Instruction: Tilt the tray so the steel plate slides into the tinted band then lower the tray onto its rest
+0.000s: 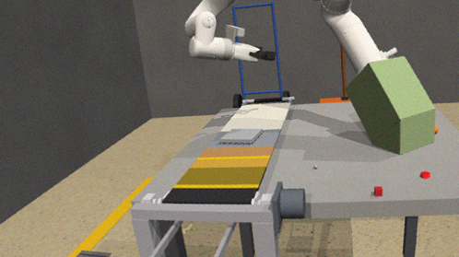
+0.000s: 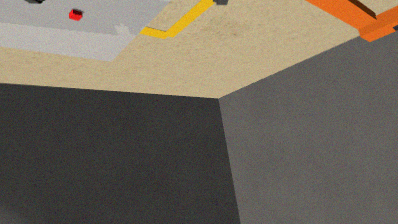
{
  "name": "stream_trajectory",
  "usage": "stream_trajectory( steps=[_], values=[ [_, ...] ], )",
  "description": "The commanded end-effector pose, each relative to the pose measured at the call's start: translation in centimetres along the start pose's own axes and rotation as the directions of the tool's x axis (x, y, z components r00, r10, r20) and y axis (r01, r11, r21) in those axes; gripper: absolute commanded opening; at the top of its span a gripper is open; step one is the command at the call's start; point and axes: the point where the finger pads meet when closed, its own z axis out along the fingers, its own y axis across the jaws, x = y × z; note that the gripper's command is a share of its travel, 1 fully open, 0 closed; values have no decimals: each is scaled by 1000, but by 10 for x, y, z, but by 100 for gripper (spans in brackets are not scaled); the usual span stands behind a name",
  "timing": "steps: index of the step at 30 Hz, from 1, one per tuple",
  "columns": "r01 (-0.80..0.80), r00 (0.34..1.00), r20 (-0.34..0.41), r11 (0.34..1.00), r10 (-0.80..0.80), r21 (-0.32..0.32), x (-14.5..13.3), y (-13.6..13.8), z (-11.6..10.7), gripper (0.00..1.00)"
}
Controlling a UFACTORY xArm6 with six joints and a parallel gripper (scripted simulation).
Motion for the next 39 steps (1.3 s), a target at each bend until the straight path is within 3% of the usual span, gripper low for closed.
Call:
stream_trajectory(
  steps=[1,7,10,13,14,17,19,22,24,27,32,33,36,39],
  values=[
    [-1,1000,2,1000,1,-1,0,0,-1,100],
    [13,1000,22,999,-12,-35,-5,1,4,100],
    [48,996,78,992,-39,-118,-18,3,15,100],
    [101,981,185,964,-56,-246,-39,6,30,100],
    [101,981,185,964,-56,-246,-39,6,30,100],
    [141,958,282,929,-42,-341,-55,7,40,100],
    [141,958,282,929,-42,-341,-55,7,40,100],
    [176,920,391,886,6,-429,-72,4,47,100],
    [176,920,391,886,6,-429,-72,4,47,100],
    [202,863,497,842,89,-501,-87,-6,53,100],
    [209,827,545,822,140,-529,-94,-13,55,100],
    [211,786,586,806,196,-553,-99,-22,57,100],
    [211,786,586,806,196,-553,-99,-22,57,100],
    [200,693,651,784,310,-587,-107,-45,63,100]
  ],
)
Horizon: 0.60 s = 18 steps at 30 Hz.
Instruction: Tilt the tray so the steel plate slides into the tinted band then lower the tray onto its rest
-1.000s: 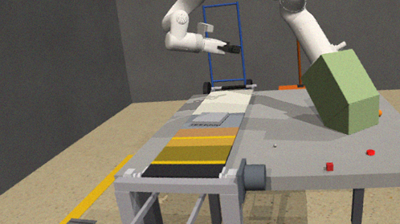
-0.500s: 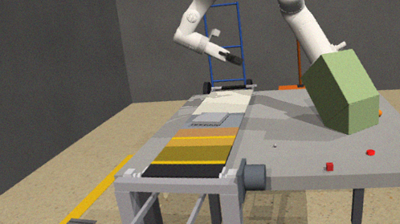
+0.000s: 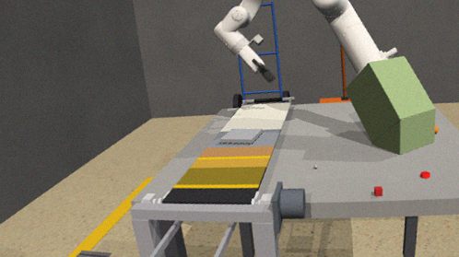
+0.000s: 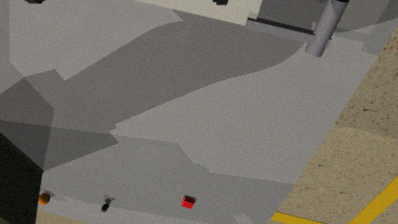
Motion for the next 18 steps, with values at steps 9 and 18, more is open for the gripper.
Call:
stream_trajectory(
  steps=[9,18],
  values=[
    [-84,922,375,996,93,-40,-10,-62,-18,100],
    [-186,807,573,982,142,19,5,-115,-43,100]
  ],
)
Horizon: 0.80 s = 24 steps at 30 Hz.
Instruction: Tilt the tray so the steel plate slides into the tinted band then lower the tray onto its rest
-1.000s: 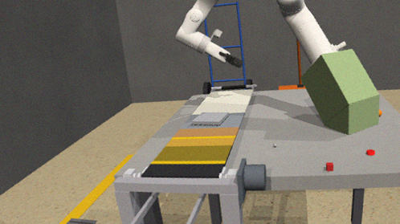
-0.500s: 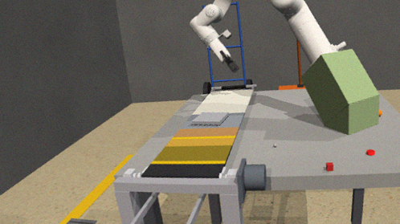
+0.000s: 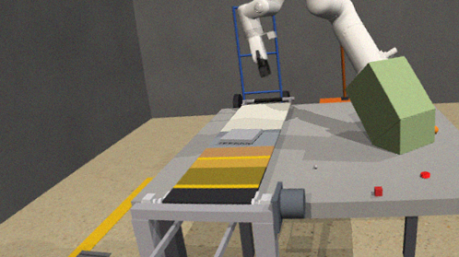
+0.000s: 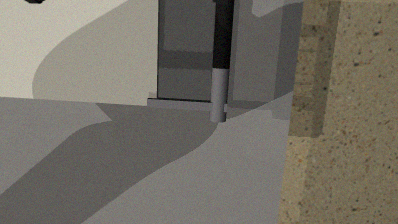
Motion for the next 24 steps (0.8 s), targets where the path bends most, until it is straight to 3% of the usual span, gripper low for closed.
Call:
stream_trajectory(
  steps=[1,5,24],
  values=[
    [-38,988,150,998,30,51,-3,-32,-15,100],
    [-55,980,195,995,38,82,-2,-45,-23,100],
    [-56,980,197,995,39,84,-2,-46,-23,100]
  ],
)
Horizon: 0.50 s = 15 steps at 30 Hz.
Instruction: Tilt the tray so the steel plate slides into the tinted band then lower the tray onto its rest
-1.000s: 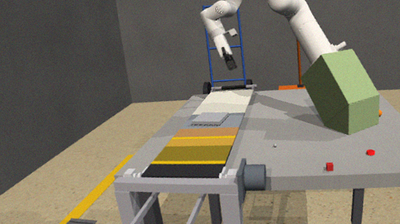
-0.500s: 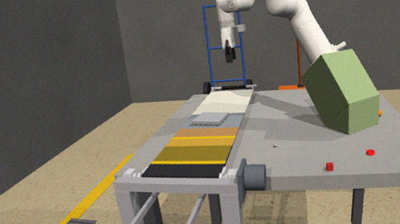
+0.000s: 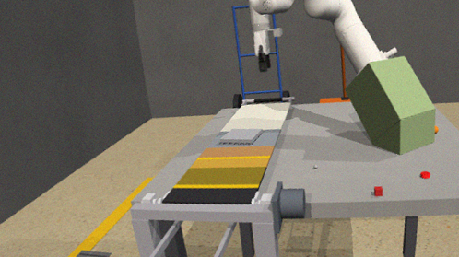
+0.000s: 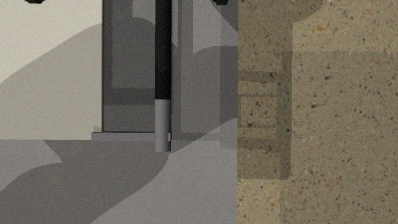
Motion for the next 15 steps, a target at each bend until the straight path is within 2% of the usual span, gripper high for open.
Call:
stream_trajectory(
  steps=[1,4,6,8,10,11,15],
  values=[
    [0,1000,3,1000,0,3,-1,-1,3,100],
    [0,1000,2,1000,0,4,-1,-3,30,100],
    [0,1000,2,1000,0,4,-1,-3,30,100],
    [0,1000,2,1000,0,2,0,-2,46,100],
    [0,1000,2,1000,0,2,0,-2,50,100],
    [0,1000,2,1000,0,2,0,-2,50,41],
    [0,1000,2,1000,0,2,0,-2,50,41]
  ],
)
